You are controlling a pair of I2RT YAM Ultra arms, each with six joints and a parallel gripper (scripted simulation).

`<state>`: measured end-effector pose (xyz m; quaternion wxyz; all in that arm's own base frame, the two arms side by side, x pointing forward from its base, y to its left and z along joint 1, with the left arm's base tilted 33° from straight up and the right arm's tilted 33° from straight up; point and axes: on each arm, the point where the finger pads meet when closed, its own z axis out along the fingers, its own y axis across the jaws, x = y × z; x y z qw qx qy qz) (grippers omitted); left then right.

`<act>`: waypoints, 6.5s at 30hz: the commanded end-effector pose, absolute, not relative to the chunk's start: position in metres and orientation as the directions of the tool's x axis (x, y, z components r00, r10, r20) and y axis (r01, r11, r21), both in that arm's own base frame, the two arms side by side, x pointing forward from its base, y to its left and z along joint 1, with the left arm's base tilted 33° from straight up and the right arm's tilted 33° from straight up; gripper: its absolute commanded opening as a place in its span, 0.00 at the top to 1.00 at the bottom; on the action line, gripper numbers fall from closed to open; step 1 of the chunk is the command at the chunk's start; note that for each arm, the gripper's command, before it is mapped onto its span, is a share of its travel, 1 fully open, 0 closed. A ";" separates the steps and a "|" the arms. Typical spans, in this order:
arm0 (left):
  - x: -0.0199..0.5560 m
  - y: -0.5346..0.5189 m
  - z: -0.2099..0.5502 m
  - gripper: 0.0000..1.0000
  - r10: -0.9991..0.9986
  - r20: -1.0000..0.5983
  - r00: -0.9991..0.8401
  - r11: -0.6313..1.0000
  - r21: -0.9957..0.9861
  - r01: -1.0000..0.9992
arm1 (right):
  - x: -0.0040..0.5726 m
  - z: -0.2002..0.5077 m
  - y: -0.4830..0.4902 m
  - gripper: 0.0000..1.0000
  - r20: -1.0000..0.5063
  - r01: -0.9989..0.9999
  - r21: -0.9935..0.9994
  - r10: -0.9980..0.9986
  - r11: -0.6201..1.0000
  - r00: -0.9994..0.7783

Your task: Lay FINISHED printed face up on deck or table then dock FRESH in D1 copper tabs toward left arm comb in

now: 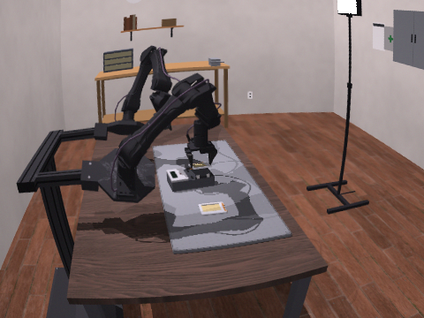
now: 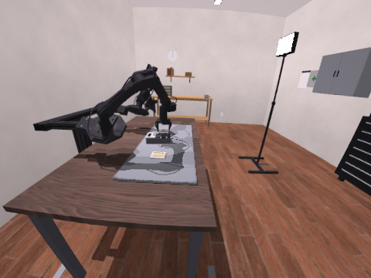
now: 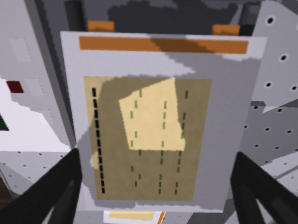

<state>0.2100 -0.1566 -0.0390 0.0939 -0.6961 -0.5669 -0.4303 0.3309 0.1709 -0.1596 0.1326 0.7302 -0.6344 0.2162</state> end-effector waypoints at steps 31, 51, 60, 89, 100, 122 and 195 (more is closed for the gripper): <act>0.223 -0.033 0.047 1.00 0.559 0.215 -0.801 0.541 0.637 0.549 | 0.335 -0.145 0.180 1.00 0.470 -0.979 -0.100 -0.876 -0.175 0.108; 0.231 0.019 0.082 1.00 0.128 -0.103 -0.986 0.844 0.533 0.054 | 0.335 -0.145 0.180 1.00 0.470 -0.979 -0.100 -0.876 -0.175 0.108; 0.231 0.019 0.082 1.00 0.066 -0.136 -0.988 0.862 0.507 -0.012 | 0.335 -0.145 0.180 1.00 0.470 -0.979 -0.100 -0.876 -0.175 0.108; 0.231 0.019 0.082 0.00 0.066 -0.136 -0.988 0.862 0.507 -0.012 | 0.327 -0.129 0.183 1.00 0.219 -0.982 -0.078 -0.964 -0.170 0.150; 0.231 0.019 0.082 0.00 0.066 -0.136 -0.988 0.862 0.507 -0.012 | 0.327 -0.129 0.183 1.00 0.219 -0.982 -0.078 -0.964 -0.170 0.150; 0.231 0.019 0.082 0.00 0.066 -0.136 -0.988 0.862 0.507 -0.012 | 0.327 -0.129 0.183 1.00 0.219 -0.982 -0.078 -0.964 -0.170 0.150; 0.231 0.019 0.082 0.00 0.066 -0.136 -0.988 0.862 0.507 -0.012 | 0.337 -0.111 0.206 1.00 0.164 -0.976 -0.135 -0.975 -0.174 0.151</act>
